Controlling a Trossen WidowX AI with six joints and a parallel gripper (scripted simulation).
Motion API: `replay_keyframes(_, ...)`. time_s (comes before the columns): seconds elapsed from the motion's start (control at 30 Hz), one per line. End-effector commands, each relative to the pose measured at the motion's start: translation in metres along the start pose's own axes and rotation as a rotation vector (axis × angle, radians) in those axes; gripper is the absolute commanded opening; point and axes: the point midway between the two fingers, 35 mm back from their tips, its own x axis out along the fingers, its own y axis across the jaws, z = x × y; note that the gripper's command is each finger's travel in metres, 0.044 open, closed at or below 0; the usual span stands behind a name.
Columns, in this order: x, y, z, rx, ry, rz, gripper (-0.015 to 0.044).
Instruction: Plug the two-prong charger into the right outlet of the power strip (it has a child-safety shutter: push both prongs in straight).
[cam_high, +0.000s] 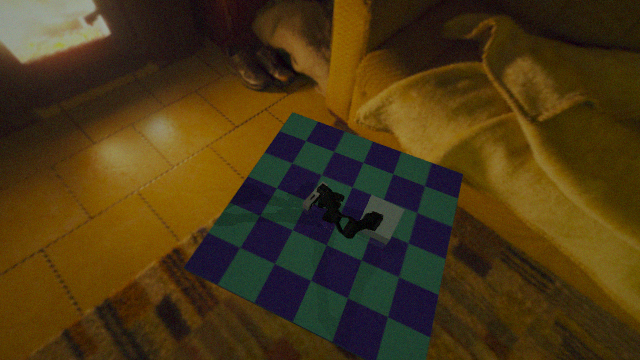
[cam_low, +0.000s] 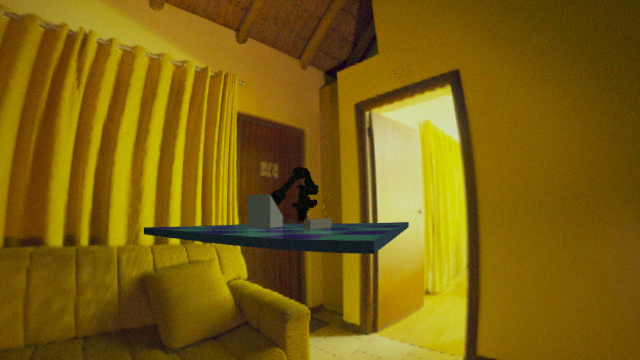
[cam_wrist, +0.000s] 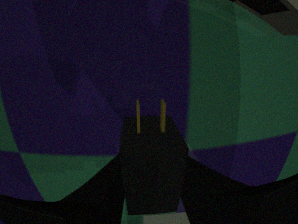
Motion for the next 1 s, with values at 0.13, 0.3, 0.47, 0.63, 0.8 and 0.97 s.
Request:
replay_keyframes(0.13,0.004,-0.013,0.007,0.035,-0.001,-0.005,0.0000)
replay_keyframes(0.3,0.006,-0.021,0.010,0.054,-0.001,-0.004,0.0000)
replay_keyframes(0.47,0.009,-0.028,0.013,0.074,-0.002,-0.003,0.0000)
replay_keyframes(0.63,0.012,-0.036,0.016,0.094,-0.002,-0.002,0.0000)
replay_keyframes(0.8,0.015,-0.044,0.018,0.113,-0.002,-0.001,0.0000)
replay_keyframes(0.97,0.018,-0.052,0.020,0.133,-0.003,0.000,0.0000)
